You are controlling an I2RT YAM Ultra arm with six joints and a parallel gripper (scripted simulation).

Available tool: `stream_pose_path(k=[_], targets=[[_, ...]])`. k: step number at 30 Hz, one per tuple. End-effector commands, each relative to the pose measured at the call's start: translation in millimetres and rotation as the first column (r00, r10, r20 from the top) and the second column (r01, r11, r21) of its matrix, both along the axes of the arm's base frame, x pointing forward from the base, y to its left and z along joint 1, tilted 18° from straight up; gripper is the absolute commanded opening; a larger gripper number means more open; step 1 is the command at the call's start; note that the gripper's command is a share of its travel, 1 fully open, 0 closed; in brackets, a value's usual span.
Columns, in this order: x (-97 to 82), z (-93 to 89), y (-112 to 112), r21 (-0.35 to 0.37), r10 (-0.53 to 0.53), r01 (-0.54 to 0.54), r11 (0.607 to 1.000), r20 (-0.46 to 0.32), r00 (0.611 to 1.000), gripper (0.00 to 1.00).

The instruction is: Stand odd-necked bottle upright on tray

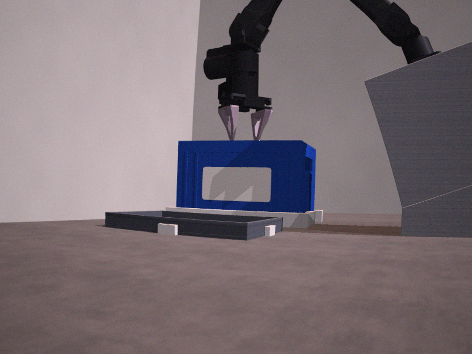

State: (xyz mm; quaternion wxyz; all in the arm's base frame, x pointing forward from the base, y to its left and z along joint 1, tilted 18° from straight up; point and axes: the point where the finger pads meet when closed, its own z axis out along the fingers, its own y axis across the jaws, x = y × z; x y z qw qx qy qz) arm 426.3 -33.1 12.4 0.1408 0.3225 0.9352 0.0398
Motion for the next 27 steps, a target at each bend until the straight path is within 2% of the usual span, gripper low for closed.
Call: stream_pose_path(k=[1, 5, 8, 13, 14, 16, 18, 21, 24, 27], targets=[[14.3, 5.9, -9.6, -0.014, -0.014, 0.015, 1.0, 0.04, 0.999, 0.61], [16.9, 8.9, -9.8, -0.015, -0.014, 0.015, 1.0, 0.055, 0.998, 0.61], [16.3, -0.3, -9.7, -0.014, -0.014, 0.015, 1.0, 0.04, 0.999, 0.61], [15.6, -5.1, -9.7, -0.013, -0.014, 0.015, 1.0, 0.035, 0.999, 0.61], [19.1, 8.7, -10.0, -0.016, -0.014, 0.015, 1.0, 0.07, 0.997, 0.61], [18.3, 3.4, -9.9, -0.015, -0.014, 0.015, 1.0, 0.062, 0.998, 0.61], [14.7, -12.9, -9.6, -0.013, -0.014, 0.015, 1.0, 0.028, 1.0, 0.61], [14.7, -17.1, -9.5, -0.012, -0.014, 0.015, 1.0, 0.025, 1.0, 0.61], [17.8, -11.4, -9.8, -0.014, -0.014, 0.015, 1.0, 0.045, 0.999, 0.61], [15.8, -23.4, -9.6, -0.012, -0.015, 0.015, 1.0, 0.023, 1.0, 0.61]])
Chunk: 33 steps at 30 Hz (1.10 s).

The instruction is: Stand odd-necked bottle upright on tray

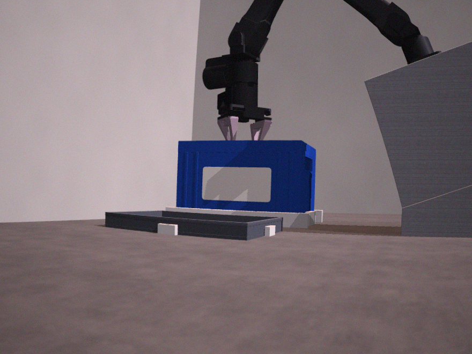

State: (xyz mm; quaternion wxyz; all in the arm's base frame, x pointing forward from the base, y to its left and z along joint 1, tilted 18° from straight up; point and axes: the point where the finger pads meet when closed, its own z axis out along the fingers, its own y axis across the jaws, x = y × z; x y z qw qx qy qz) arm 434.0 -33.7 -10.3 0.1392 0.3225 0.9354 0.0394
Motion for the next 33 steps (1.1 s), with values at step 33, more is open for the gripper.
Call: stream_pose_path(k=[33], targets=[[14.4, 2.9, -9.6, -0.015, -0.015, 0.015, 1.0, 0.053, 0.999, 0.61]])
